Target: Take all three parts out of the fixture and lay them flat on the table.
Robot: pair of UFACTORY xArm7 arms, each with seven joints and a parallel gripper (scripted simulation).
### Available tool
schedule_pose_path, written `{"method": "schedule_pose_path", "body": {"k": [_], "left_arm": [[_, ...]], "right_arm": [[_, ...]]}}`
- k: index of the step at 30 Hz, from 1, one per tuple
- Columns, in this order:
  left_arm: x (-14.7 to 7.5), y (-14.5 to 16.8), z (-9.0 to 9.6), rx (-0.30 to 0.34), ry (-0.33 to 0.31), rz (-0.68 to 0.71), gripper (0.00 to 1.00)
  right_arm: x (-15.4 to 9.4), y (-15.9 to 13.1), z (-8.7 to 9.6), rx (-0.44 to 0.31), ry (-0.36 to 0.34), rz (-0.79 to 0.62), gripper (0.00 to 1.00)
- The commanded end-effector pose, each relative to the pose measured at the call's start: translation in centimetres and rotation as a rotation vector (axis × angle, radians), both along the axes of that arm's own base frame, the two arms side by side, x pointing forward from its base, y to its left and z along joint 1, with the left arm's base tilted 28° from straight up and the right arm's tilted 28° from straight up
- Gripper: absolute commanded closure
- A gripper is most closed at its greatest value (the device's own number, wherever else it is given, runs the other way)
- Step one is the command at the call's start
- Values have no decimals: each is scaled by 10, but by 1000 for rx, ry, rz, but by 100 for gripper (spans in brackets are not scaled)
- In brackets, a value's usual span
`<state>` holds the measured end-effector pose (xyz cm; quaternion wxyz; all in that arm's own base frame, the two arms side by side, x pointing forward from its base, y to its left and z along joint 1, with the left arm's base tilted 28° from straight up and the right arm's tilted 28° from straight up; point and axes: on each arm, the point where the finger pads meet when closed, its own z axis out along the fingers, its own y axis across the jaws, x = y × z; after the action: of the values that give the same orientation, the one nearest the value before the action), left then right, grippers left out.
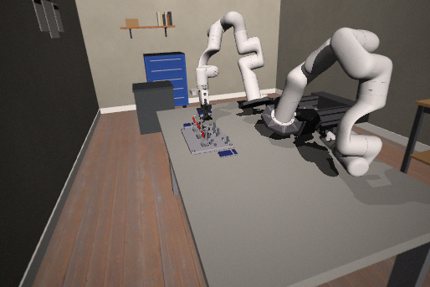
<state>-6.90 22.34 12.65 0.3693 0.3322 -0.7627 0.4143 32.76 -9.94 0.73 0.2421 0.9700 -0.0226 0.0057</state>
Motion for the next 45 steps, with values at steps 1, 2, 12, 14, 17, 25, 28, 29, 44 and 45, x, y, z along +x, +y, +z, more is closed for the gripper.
{"method": "schedule_pose_path", "body": {"k": [1, 2, 12, 14, 17, 25, 28, 29, 44, 45], "left_arm": [[0, 0, 1, 2, 1, 0, 0], [0, 0, 1, 2, 1, 0, 0], [0, 0, 1, 2, 1, 0, 0], [0, 0, 1, 2, 1, 0, 0], [0, 0, 1, 2, 1, 0, 0], [0, 0, 1, 2, 1, 0, 0], [0, 0, 1, 2, 1, 0, 0], [0, 0, 1, 2, 1, 0, 0], [0, 0, 1, 2, 1, 0, 0], [0, 0, 1, 2, 1, 0, 0]], "right_arm": [[2, -15, -4, 2, -10, 12, 100], [2, -20, -9, 2, -10, 12, 100], [3, -42, -49, 2, -10, 13, 100], [3, -44, -52, 2, -10, 13, 100], [3, -44, -53, 2, -10, 13, 100], [3, -45, -55, 2, -10, 13, 100], [3, -45, -55, 2, -10, 13, 100], [3, -45, -55, 2, -10, 13, 100], [3, -46, -56, 2, -10, 13, 100], [3, -46, -57, 2, -10, 13, 100]]}}
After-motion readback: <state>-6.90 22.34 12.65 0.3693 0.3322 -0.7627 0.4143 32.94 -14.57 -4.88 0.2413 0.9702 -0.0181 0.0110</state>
